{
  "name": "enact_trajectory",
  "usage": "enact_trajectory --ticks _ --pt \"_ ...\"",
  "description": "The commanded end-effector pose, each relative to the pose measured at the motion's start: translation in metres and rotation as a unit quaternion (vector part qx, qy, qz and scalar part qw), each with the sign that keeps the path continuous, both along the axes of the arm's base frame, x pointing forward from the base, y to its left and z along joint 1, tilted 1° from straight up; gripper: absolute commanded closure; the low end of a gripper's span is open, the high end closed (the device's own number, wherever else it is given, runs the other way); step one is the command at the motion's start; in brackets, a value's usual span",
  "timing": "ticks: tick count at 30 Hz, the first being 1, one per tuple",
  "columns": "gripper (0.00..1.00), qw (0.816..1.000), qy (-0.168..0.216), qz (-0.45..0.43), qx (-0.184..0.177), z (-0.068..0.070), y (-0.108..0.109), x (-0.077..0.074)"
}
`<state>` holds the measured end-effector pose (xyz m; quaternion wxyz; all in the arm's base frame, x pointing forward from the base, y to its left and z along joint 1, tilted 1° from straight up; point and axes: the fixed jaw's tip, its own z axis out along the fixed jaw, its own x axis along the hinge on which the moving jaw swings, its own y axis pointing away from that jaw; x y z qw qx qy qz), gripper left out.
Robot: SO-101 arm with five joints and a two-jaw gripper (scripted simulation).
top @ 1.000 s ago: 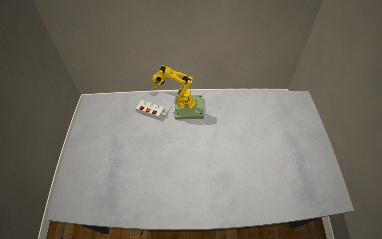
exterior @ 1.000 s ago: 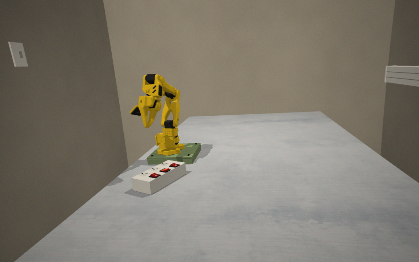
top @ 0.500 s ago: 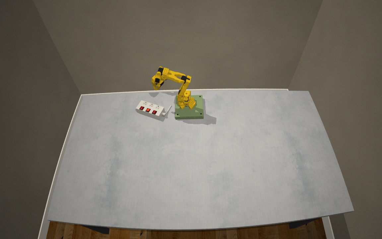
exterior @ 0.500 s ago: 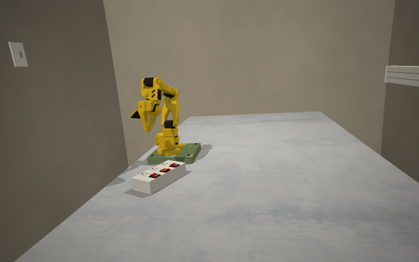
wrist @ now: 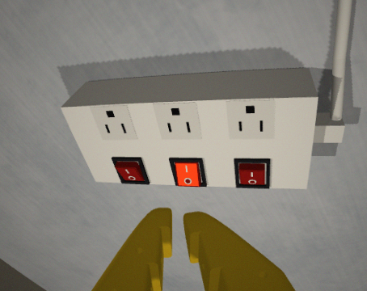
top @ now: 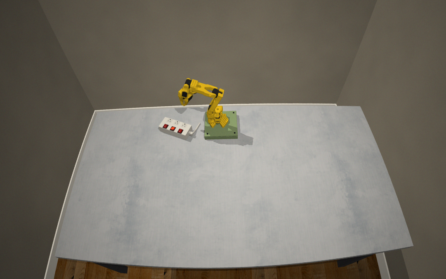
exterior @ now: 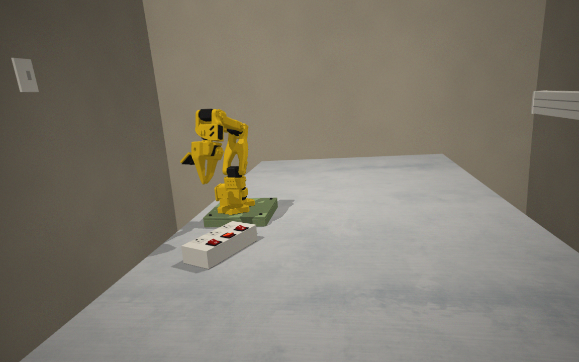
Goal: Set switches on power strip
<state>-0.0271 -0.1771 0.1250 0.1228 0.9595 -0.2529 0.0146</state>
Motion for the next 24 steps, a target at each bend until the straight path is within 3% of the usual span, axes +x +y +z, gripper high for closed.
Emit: enact_trajectory --ticks 1,24 --pt "1.00 1.000 0.001 0.000 0.002 -0.0011 0.0043 -0.0013" --pt "1.00 1.000 0.000 0.000 0.004 -0.0020 0.0048 -0.0012"
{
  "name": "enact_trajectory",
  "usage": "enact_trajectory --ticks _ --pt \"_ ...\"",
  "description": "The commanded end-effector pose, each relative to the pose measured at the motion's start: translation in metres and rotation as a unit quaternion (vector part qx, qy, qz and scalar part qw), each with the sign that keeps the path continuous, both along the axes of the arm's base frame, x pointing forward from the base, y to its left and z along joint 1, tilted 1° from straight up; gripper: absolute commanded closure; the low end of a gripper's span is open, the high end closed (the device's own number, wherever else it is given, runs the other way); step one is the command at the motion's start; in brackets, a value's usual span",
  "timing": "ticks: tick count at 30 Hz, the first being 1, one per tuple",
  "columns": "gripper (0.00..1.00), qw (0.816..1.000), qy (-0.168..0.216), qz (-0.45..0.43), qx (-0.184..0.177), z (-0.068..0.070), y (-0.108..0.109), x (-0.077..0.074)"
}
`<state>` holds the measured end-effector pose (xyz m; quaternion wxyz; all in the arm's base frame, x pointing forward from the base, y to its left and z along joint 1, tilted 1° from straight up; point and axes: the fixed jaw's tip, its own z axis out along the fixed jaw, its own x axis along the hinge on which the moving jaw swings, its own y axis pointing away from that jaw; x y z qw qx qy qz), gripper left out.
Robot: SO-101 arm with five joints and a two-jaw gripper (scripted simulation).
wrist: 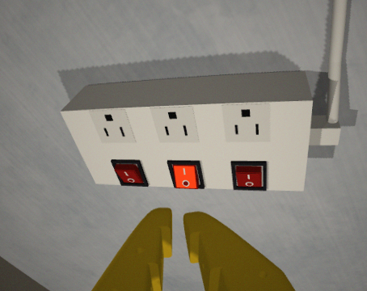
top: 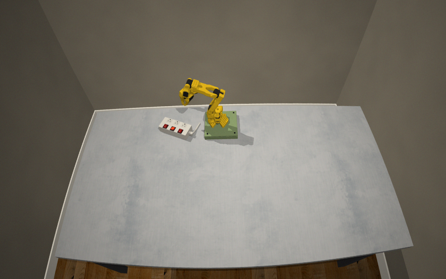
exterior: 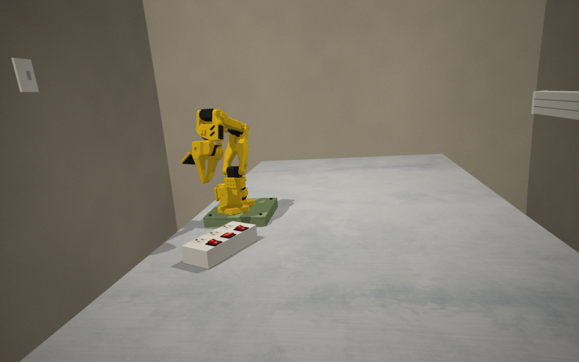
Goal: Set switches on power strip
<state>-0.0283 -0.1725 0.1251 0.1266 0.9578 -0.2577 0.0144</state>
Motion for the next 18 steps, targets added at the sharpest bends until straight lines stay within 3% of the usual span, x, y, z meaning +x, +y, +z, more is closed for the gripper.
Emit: enact_trajectory --ticks 1,18 --pt "1.00 1.000 0.000 0.005 0.009 -0.0022 -0.0005 0.0001" --pt "1.00 1.000 -0.002 0.016 0.020 -0.0039 -0.0094 0.0026"
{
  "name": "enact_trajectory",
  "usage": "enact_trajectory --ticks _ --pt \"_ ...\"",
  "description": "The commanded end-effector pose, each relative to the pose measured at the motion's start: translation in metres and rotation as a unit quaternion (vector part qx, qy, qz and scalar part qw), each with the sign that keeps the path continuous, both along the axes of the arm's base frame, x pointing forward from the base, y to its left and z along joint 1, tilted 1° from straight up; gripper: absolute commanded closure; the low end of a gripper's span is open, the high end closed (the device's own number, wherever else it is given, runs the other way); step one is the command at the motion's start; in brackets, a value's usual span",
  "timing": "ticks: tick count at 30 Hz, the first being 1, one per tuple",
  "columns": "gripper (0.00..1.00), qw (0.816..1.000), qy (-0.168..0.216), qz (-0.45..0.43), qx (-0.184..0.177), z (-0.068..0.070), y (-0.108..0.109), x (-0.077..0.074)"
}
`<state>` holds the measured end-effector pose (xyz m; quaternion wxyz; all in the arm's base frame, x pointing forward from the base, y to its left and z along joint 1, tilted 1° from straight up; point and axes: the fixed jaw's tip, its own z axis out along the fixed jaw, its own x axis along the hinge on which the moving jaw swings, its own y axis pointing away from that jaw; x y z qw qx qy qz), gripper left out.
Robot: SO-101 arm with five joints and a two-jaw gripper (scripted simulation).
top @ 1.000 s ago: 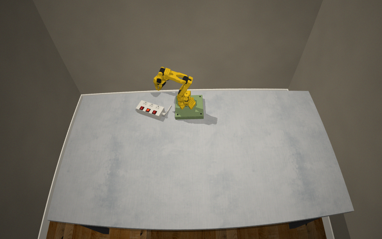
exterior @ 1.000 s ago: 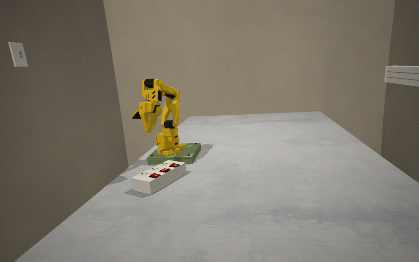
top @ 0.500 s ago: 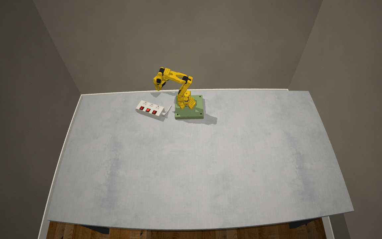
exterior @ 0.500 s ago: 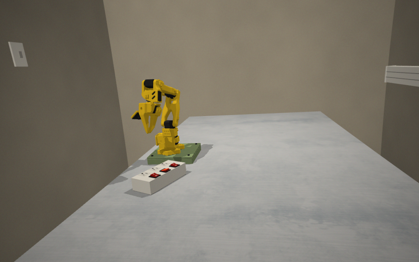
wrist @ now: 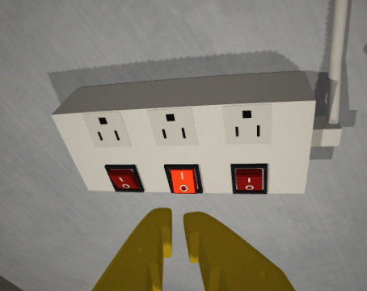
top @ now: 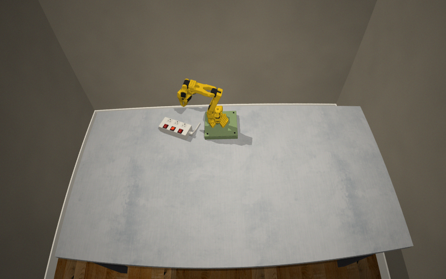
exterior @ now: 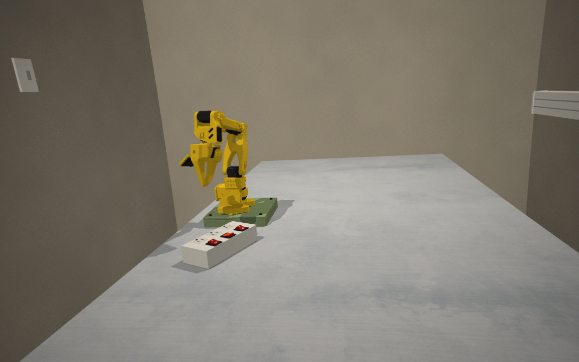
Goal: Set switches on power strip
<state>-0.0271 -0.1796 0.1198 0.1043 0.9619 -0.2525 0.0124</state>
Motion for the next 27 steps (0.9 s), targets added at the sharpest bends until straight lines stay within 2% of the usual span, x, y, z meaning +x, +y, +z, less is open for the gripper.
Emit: enact_trajectory --ticks 1,27 --pt "1.00 1.000 0.001 0.010 -0.002 0.0013 -0.0024 0.0014" --pt "1.00 1.000 0.001 0.015 -0.005 0.0027 -0.0063 0.0030"
